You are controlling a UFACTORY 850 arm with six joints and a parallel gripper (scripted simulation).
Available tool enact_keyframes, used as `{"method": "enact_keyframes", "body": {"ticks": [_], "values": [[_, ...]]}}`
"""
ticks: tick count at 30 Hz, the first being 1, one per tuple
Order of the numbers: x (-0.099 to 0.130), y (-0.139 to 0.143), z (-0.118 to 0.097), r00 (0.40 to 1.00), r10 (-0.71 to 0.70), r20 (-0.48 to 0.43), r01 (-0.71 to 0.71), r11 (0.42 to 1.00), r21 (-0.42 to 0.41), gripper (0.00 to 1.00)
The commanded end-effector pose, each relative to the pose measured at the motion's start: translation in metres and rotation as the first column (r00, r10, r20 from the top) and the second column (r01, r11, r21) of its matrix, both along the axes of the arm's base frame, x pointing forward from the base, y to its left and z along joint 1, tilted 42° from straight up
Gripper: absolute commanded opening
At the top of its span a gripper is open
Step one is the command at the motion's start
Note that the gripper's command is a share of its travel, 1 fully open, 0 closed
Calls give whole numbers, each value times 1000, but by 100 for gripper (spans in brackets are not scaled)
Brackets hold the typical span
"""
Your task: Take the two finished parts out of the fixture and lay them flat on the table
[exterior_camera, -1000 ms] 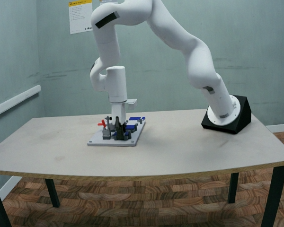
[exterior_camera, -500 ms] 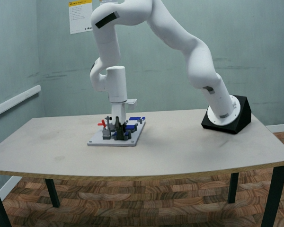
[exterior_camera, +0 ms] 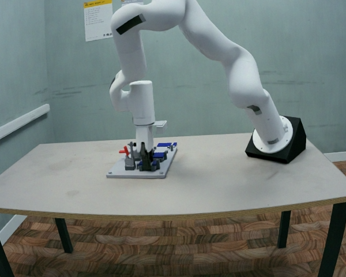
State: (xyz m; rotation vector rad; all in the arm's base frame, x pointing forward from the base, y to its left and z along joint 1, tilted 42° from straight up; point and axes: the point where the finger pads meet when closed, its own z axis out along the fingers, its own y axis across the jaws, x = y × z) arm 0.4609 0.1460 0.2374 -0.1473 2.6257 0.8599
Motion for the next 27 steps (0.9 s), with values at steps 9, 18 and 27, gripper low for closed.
{"method": "enact_keyframes", "body": {"ticks": [9, 18, 27], "values": [[-1, -3, 4, 1000, -1, 2, 1, 1000, 0, 0], [-3, -6, 8, 1000, -1, 2, 1, 1000, 0, 0], [-6, -12, 15, 1000, -1, 2, 1, 1000, 0, 0]]}}
